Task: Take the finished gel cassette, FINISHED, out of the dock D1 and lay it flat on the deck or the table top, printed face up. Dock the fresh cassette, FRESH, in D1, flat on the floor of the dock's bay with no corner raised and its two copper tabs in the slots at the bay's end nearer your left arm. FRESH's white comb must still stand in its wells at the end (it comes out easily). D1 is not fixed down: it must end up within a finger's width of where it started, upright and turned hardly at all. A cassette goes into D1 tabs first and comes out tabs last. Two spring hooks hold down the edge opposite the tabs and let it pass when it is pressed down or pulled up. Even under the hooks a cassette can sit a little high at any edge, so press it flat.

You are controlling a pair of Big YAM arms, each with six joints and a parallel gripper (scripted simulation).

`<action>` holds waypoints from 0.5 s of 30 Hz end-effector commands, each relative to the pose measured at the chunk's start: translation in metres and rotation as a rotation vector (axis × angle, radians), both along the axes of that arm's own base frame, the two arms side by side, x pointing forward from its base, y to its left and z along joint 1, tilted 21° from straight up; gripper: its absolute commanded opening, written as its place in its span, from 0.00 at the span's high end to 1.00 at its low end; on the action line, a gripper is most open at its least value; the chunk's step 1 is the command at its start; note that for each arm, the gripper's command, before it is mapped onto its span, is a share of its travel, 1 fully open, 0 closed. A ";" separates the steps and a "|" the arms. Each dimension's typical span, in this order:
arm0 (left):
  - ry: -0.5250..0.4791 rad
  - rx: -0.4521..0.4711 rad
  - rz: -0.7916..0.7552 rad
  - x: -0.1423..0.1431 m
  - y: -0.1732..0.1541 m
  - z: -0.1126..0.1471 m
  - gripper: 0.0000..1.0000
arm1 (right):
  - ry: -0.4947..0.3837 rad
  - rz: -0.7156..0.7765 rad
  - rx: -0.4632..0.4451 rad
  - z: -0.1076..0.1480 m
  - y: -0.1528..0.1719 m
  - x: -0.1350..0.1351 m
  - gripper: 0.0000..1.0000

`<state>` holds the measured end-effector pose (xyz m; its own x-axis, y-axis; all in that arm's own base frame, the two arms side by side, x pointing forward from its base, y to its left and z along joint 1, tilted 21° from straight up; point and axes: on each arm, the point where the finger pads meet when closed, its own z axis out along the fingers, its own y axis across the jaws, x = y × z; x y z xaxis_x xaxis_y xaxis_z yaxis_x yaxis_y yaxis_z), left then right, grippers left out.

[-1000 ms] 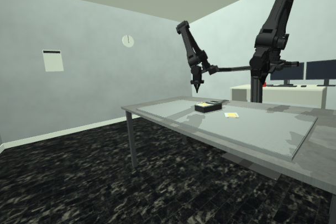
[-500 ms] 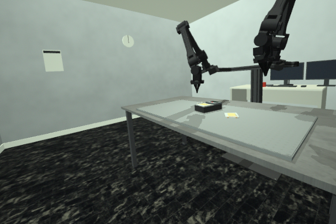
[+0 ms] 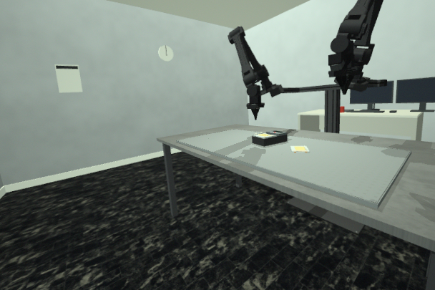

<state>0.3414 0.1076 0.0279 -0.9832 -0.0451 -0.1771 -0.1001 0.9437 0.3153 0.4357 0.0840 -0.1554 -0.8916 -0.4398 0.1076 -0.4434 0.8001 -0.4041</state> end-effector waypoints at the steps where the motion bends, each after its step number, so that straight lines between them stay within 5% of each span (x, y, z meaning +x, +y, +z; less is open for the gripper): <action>1: -0.004 0.003 -0.015 0.006 -0.001 0.003 1.00 | -0.057 -0.096 0.026 0.022 -0.020 0.008 1.00; 15: -0.004 0.003 -0.015 0.006 -0.001 0.003 1.00 | -0.099 -0.192 0.061 0.064 -0.063 0.002 1.00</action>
<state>0.3414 0.1076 0.0280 -0.9833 -0.0439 -0.1768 -0.0989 0.9437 0.3156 0.4385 0.0369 -0.1053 -0.9521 -0.3056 0.0115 -0.2854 0.8744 -0.3924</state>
